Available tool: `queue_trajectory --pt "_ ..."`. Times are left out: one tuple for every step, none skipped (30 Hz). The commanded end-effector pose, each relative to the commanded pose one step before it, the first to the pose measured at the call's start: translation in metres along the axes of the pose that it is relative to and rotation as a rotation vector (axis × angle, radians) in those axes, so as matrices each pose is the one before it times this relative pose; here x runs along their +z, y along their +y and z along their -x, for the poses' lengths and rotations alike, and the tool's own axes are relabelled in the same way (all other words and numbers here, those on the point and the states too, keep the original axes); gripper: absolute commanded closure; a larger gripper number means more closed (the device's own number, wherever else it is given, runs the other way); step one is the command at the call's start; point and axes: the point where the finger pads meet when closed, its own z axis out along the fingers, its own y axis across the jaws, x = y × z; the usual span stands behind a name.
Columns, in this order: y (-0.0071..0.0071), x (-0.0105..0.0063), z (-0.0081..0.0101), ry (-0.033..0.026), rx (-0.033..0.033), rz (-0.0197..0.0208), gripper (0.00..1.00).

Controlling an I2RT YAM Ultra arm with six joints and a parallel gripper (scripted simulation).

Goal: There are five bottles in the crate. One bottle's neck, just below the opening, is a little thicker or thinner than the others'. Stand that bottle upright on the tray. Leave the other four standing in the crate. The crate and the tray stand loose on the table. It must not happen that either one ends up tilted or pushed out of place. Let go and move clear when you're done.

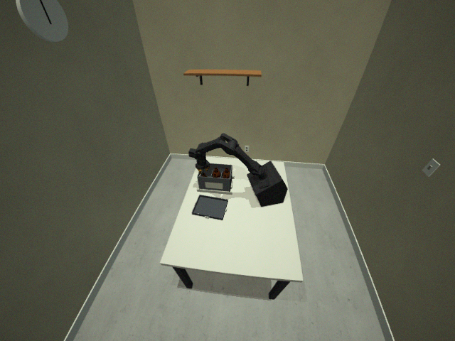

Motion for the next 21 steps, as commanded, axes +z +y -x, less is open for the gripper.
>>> queue_trajectory --pt "-0.00424 0.00254 0.00145 -0.01314 0.00736 -0.00978 0.39" --pt "0.00000 0.00000 0.00000 0.00000 0.00000 0.00000 0.39" --pt "0.00000 0.00000 0.00000 0.00000 0.00000 0.00000 0.39" --pt "0.00000 0.00000 0.00000 0.00000 0.00000 0.00000 0.39" --pt "0.00000 0.00000 0.00000 0.00000 0.00000 0.00000 0.39" --pt "0.00000 0.00000 0.00000 0.00000 0.00000 0.00000 0.39" --pt "-0.00008 0.00009 0.00002 0.00015 0.00008 -0.00018 0.39" --pt "0.00014 0.00003 0.00077 -0.00100 -0.00001 0.00037 0.39" --pt "0.00039 0.00001 0.00187 -0.00253 -0.00007 0.00099 0.39" --pt "0.00063 0.00003 0.00308 -0.00418 -0.00013 0.00162 0.39" --pt "0.00176 -0.00216 0.00466 -0.01006 -0.00138 0.00543 0.39" --pt "0.00166 -0.00249 0.00392 -0.00936 -0.00238 0.00537 0.39" --pt "-0.00110 0.00007 -0.00062 0.00501 -0.00093 -0.00375 0.39" --pt "-0.00092 0.00007 -0.00037 0.00407 -0.00079 -0.00303 0.39" --pt "-0.00081 0.00006 -0.00027 0.00355 0.00097 -0.00263 0.39" --pt "0.00020 -0.00219 0.00018 -0.00117 -0.00034 0.00084 0.39" --pt "0.00123 -0.00440 0.00061 -0.00601 -0.00169 0.00438 0.39" --pt "0.00073 -0.00251 0.00047 -0.00367 -0.00103 0.00266 0.39" --pt "0.00000 0.00000 0.00000 0.00000 0.00000 0.00000 0.39" --pt "0.00000 0.00000 0.00000 0.00000 0.00000 0.00000 0.39" --pt "0.00104 0.00021 0.00178 -0.00606 -0.00154 0.00439 0.39"
